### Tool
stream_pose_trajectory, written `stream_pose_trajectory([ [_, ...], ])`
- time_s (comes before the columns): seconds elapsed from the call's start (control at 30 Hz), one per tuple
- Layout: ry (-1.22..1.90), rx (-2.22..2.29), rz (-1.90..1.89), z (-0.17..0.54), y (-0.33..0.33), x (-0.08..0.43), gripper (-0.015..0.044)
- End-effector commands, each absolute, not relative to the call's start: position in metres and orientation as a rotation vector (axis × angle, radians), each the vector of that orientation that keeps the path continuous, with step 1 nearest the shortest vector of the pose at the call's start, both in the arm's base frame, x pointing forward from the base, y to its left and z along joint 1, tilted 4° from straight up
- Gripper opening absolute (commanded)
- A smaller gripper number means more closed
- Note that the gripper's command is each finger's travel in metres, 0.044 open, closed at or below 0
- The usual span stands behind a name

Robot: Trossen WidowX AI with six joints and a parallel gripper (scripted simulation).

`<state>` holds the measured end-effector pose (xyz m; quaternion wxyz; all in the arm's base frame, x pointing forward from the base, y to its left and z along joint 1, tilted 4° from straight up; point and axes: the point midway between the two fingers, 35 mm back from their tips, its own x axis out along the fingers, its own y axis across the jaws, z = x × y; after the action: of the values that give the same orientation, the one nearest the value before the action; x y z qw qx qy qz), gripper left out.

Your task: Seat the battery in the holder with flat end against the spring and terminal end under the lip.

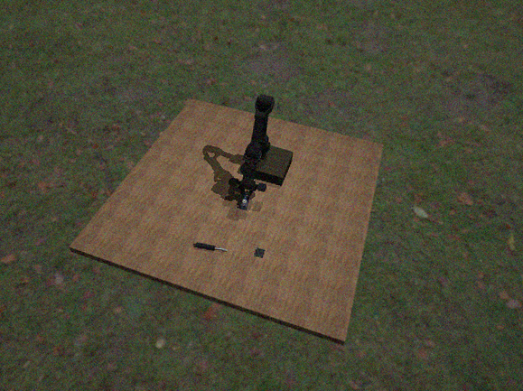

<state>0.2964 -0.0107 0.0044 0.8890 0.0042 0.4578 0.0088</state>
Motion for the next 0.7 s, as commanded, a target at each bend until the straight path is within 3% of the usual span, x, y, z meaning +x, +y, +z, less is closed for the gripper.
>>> stream_pose_trajectory([
  [0.0, 0.959, 0.011, 0.015, 0.0019, -0.011, 0.2896, 0.0069],
  [0.67, 0.973, 0.011, 0.014, 0.0012, -0.0111, 0.2833, 0.0069],
])
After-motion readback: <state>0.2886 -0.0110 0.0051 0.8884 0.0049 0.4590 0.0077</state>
